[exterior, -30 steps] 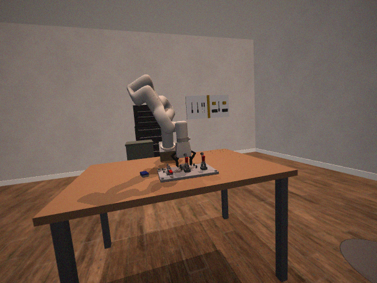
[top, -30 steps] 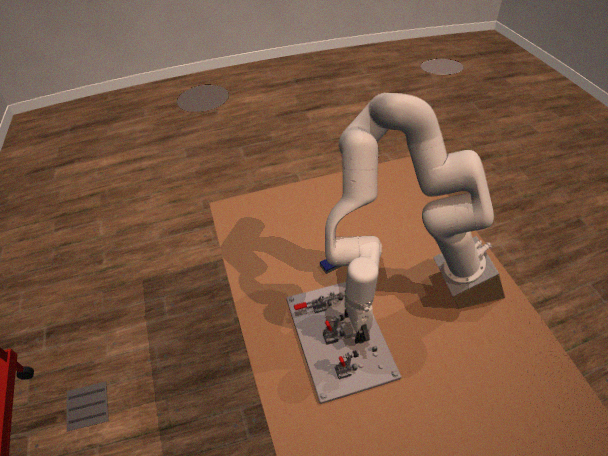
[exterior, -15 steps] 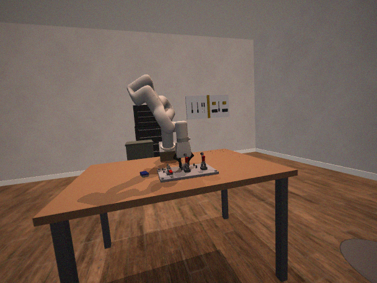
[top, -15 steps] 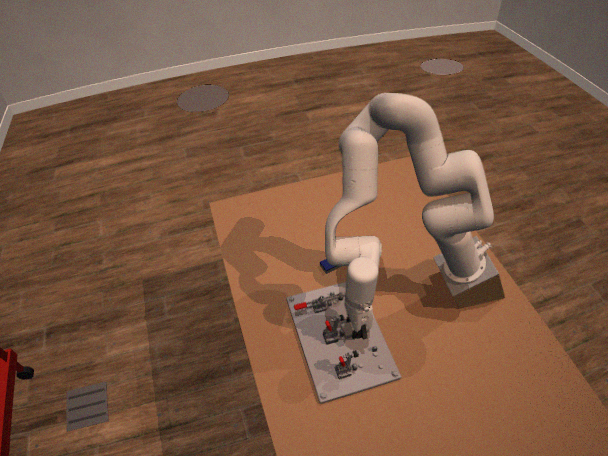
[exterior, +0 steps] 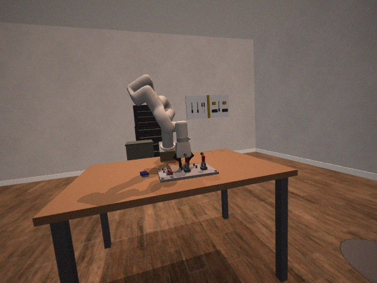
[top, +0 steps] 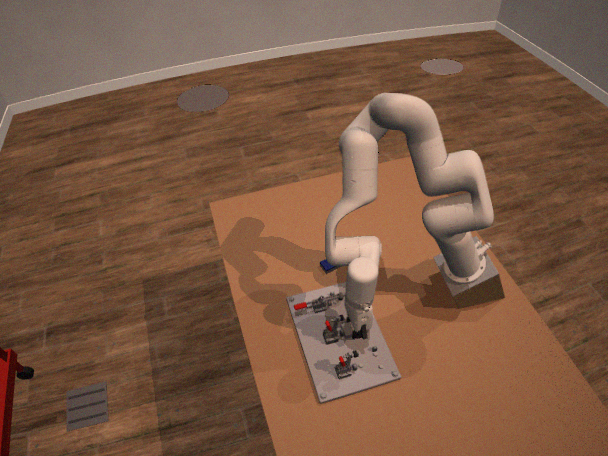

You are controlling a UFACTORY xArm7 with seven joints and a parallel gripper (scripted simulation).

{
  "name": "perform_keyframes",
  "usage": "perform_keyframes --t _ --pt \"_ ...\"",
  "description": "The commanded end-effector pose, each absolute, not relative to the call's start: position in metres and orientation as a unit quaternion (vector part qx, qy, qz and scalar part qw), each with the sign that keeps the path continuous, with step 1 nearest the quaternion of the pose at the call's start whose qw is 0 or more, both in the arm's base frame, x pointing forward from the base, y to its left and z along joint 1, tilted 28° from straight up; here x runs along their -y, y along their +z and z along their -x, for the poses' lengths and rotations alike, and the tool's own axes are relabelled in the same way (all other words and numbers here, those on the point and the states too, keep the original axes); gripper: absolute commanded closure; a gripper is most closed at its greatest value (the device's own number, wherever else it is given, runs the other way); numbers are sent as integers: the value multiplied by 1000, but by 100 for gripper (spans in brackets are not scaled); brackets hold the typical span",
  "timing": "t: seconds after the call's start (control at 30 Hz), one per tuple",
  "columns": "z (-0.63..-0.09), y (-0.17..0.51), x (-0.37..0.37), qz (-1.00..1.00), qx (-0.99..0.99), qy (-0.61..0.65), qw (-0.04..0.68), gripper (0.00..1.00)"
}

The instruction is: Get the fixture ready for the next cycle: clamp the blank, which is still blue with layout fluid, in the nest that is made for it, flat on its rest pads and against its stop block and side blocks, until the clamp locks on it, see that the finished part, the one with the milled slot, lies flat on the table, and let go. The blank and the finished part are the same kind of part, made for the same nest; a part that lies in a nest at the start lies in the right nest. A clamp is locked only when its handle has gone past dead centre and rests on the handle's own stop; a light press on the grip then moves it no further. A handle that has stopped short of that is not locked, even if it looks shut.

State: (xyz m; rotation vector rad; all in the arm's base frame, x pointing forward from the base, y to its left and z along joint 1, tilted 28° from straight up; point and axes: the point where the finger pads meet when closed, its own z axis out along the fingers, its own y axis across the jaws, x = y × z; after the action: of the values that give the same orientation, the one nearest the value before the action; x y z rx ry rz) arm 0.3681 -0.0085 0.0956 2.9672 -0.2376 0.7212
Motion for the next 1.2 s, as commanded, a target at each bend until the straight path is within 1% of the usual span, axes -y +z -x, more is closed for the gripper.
perform_keyframes --t 0.0,0.8,1.17 --pt "-368 96 8 -968 77 236 39 100" --pt "-365 102 8 -968 77 236 39 100" --pt "-357 119 5 -968 77 236 39 100"
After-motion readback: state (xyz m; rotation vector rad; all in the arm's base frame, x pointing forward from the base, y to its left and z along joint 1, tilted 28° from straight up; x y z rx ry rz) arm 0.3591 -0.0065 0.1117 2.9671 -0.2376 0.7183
